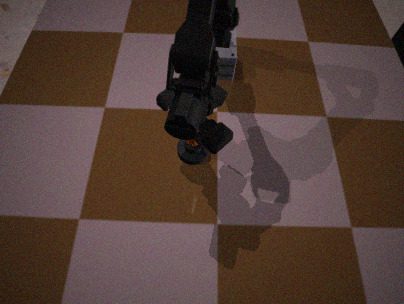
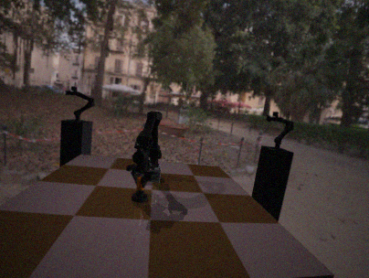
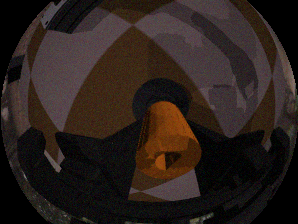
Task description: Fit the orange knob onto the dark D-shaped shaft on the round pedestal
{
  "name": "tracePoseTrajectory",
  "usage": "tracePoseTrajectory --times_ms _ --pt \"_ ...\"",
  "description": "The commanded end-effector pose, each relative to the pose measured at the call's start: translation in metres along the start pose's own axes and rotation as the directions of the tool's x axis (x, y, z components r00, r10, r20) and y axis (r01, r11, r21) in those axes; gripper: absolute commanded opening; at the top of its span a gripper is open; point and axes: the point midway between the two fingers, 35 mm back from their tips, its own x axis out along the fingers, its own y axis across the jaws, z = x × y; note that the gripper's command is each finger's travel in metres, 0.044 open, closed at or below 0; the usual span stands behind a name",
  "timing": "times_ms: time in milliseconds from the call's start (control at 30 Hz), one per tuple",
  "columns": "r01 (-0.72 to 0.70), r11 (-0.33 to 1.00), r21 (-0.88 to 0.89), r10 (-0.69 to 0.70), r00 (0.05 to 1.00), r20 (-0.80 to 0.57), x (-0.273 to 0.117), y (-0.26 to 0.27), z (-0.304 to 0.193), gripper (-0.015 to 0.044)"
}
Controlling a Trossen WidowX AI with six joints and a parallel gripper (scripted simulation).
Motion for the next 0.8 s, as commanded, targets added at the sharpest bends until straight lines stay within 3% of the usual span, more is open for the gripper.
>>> tracePoseTrajectory --times_ms 0,767 --pt "-0.001 1.0 -0.008 0.001 1.0 -0.003 0.0012 0.0 -0.0004 0.0" --pt "-0.001 0.998 -0.061 0.001 1.0 -0.003 -0.0043 -0.0001 -0.0012 0.0"
